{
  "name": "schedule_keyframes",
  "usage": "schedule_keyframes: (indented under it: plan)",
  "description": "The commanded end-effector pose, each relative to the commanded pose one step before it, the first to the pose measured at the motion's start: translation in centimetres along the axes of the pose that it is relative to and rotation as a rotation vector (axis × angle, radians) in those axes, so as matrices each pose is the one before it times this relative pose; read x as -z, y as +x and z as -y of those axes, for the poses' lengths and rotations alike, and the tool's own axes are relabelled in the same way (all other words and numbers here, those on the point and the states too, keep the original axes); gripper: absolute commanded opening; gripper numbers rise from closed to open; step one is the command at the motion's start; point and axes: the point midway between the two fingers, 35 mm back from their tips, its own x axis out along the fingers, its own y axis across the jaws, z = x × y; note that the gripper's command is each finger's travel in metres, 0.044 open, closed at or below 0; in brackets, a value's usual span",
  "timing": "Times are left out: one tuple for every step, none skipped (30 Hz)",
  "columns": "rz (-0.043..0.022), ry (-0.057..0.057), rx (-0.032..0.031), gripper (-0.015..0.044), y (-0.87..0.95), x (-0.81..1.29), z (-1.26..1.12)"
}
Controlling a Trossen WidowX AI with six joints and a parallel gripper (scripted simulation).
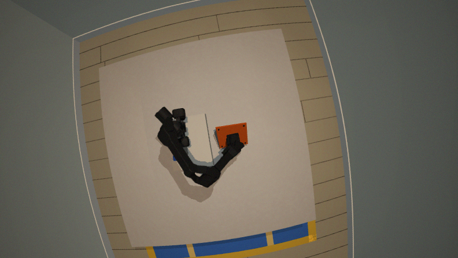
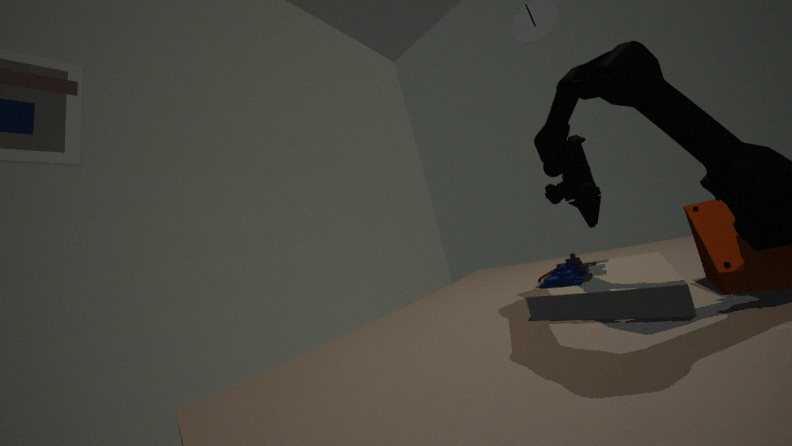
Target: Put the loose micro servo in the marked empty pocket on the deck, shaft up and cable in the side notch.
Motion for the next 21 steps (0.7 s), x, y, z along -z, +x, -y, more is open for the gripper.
schedule_keyframes:
  plan:
    - [-0.00478, -0.0155, 0.00043, 0.044, -0.868, 1.789, -0.425]
    - [0.0, 0.0, 0.0, 0.044, 0.0, 0.0, 0.0]
    - [0.0, 0.0, 0.0, 0.044, 0.0, 0.0, 0.0]
    - [0.0, 0.0, 0.0, 0.044, 0.0, 0.0, 0.0]
    - [0.00062, 0.0007, 0.00013, 0.044, -0.212, -0.006, 0.017]
    - [0.00107, 0.0012, 0.00022, 0.044, -0.365, -0.008, 0.027]
    - [0.00159, 0.0019, 0.00029, 0.044, -0.547, -0.004, 0.035]
    - [0.00223, 0.0026, 0.00035, 0.044, -0.772, 0.011, 0.038]
    - [0.0023, 0.0027, 0.00029, 0.044, -0.801, 0.03, 0.026]
    - [0.00256, 0.0031, 0.0004, 0.044, -0.88, 0.056, 0.015]
    - [0.00235, 0.0028, 0.00003, 0.044, -0.836, 0.074, -0.006]
    - [0.0015, 0.0018, -0.00003, 0.044, -0.537, 0.059, -0.012]
    - [0.00051, 0.0006, -0.00002, 0.044, -0.181, 0.022, -0.006]
    - [0.0, 0.0, 0.0, 0.044, 0.0, 0.0, 0.0]
    - [0.0, 0.0, 0.0, 0.044, 0.0, 0.0, 0.0]
    - [0.0, 0.0, 0.0, 0.044, 0.0, 0.0, 0.0]
    - [0.0, 0.0, 0.0, 0.044, 0.0, 0.0, 0.0]
    - [0.0, 0.0, 0.0, 0.044, 0.0, 0.0, 0.0]
    - [0.0, 0.0, 0.0, 0.044, 0.0, 0.0, 0.0]
    - [0.0, 0.0, 0.0, 0.044, 0.0, 0.0, 0.0]
    - [0.0, 0.0, 0.0, 0.044, 0.0, 0.0, 0.0]
